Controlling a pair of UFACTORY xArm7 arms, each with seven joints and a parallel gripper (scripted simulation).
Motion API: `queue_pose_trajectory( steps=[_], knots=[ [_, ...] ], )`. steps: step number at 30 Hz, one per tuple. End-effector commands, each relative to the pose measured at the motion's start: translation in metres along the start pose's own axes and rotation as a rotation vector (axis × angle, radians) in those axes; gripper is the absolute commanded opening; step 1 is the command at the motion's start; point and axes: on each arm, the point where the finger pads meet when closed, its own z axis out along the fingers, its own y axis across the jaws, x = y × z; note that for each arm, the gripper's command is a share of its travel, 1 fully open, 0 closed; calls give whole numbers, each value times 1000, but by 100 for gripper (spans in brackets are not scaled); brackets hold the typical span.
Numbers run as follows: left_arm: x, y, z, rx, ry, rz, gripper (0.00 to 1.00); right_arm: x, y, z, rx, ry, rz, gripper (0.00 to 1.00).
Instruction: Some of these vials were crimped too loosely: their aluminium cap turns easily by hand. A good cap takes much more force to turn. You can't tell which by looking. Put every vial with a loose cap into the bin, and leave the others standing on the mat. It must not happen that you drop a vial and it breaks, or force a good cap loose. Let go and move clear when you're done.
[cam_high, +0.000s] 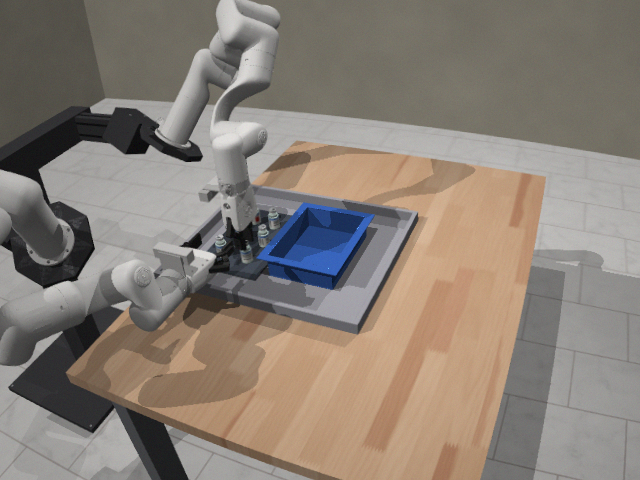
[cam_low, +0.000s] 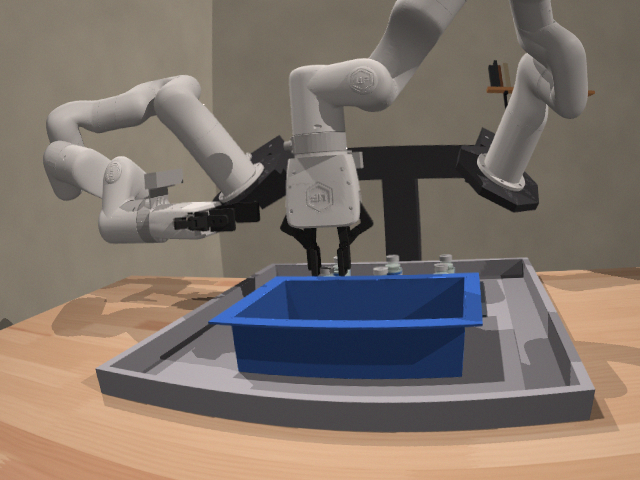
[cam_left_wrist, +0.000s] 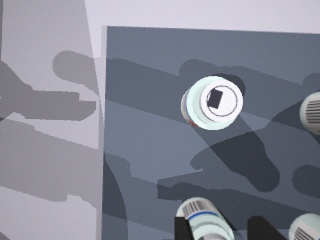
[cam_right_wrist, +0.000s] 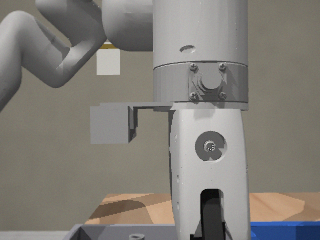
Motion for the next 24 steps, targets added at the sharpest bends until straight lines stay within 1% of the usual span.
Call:
queue_pose_trajectory(
  steps=[1,10,11,24],
  knots=[
    [-1,-2,-2,5,-2,0,36,1,0,1,2,2,-3,100],
    [0,-1,-3,5,-2,0,36,1,-1,1,2,2,-3,100],
    [0,-2,-2,5,-2,0,34,1,0,1,2,2,-3,100],
    [-1,-2,-2,5,-2,0,34,2,0,1,2,2,-3,100]
  ],
)
